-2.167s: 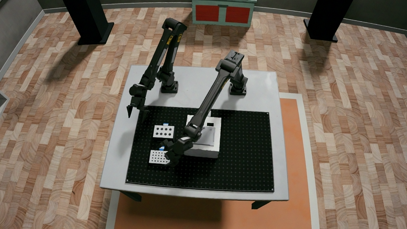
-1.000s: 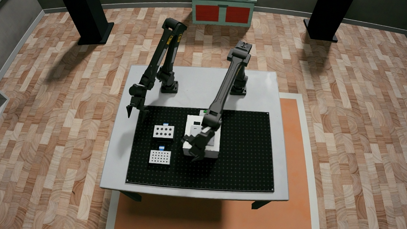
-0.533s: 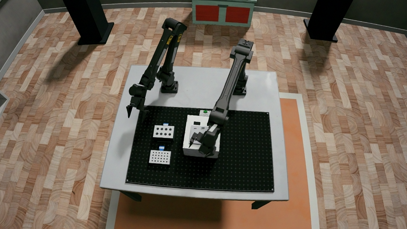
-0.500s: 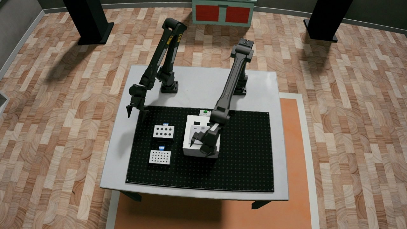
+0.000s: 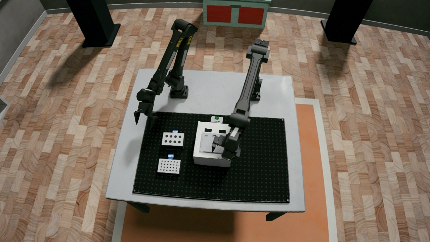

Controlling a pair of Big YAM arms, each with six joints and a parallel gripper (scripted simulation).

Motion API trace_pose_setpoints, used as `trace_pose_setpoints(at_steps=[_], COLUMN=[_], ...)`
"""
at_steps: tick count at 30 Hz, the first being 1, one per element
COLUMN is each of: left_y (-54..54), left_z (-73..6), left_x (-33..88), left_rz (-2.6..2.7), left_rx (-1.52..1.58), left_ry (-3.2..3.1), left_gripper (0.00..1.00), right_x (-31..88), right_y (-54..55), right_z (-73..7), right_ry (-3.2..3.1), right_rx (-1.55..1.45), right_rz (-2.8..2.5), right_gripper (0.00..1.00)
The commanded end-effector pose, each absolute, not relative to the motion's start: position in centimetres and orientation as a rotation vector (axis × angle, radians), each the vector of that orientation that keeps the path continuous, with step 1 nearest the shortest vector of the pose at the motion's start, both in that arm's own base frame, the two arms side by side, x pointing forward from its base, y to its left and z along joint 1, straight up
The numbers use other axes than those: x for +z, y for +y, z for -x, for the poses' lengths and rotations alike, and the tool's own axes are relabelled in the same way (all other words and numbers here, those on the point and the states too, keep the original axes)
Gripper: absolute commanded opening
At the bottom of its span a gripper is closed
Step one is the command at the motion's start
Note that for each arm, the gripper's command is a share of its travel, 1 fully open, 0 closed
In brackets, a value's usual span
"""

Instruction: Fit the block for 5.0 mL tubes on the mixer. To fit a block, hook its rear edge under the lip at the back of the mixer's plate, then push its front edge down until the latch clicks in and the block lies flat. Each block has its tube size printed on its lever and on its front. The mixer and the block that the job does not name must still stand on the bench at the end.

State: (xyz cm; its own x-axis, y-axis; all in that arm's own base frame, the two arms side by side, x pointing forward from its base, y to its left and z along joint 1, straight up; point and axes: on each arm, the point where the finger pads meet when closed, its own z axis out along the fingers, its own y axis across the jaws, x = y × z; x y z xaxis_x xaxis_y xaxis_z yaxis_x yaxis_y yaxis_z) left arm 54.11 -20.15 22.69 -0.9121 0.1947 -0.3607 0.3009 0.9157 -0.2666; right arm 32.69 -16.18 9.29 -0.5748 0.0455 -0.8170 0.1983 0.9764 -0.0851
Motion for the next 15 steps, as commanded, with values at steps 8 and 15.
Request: trace_pose_setpoints(at_steps=[8, 15], left_y=[-16.0, -13.1], left_z=[-52.4, -50.9], left_x=[25.3, 26.4], left_rz=[-0.337, -0.243], left_rx=[-0.382, -0.306], left_ry=[2.766, 2.839], left_gripper=[1.0, 1.0], right_x=[11.7, 11.9], right_y=[-17.3, -17.5], right_z=[-34.7, -34.9], right_ry=[2.131, 2.126], right_rx=[-0.23, -0.233], right_rz=[-0.146, -0.146], right_gripper=[1.0, 1.0])
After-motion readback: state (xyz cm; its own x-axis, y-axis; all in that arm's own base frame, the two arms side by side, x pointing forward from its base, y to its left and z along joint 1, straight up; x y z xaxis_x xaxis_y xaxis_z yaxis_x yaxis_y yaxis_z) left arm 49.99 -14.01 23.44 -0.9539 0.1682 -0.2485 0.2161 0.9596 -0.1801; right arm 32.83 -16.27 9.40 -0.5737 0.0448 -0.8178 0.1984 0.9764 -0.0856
